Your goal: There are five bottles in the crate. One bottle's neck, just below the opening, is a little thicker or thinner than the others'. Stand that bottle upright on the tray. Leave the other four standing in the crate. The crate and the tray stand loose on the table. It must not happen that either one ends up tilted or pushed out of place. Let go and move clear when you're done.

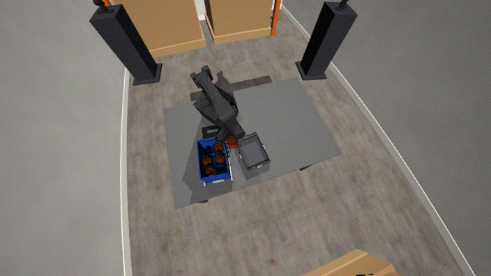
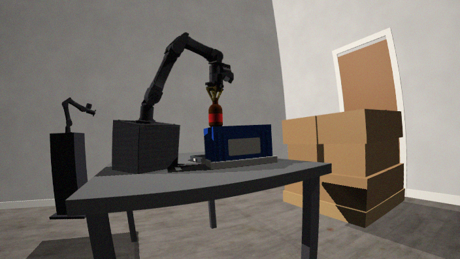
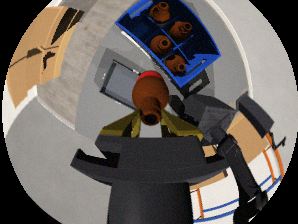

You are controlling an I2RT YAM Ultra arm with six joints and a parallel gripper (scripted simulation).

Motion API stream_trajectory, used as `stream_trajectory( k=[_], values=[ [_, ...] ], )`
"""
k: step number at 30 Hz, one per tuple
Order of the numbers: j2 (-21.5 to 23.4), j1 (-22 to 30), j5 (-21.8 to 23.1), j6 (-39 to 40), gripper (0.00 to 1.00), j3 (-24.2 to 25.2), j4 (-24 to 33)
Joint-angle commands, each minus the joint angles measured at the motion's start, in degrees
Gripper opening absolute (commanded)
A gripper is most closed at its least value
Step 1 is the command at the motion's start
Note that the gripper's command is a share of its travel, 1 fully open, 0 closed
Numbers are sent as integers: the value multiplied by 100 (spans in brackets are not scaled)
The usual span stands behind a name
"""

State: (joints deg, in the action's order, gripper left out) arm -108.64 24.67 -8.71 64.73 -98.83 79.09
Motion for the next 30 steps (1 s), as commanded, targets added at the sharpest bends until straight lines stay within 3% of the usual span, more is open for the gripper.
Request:
stream_trajectory(
  k=[1, 2, 7, 14, 17, 19, 30],
  values=[
    [206, 158, -70, 223, 0, -386, 170],
    [-35, 209, -77, 270, 0, -440, 181],
    [-240, 414, -89, 477, 0, -678, 247],
    [-507, 651, -100, 717, 0, -998, 337],
    [-343, 676, -99, 748, 0, -1046, 357],
    [-621, 739, -105, 807, 0, -1142, 383],
    [-981, 1002, -114, 1074, 0, -1622, 537]
  ],
)
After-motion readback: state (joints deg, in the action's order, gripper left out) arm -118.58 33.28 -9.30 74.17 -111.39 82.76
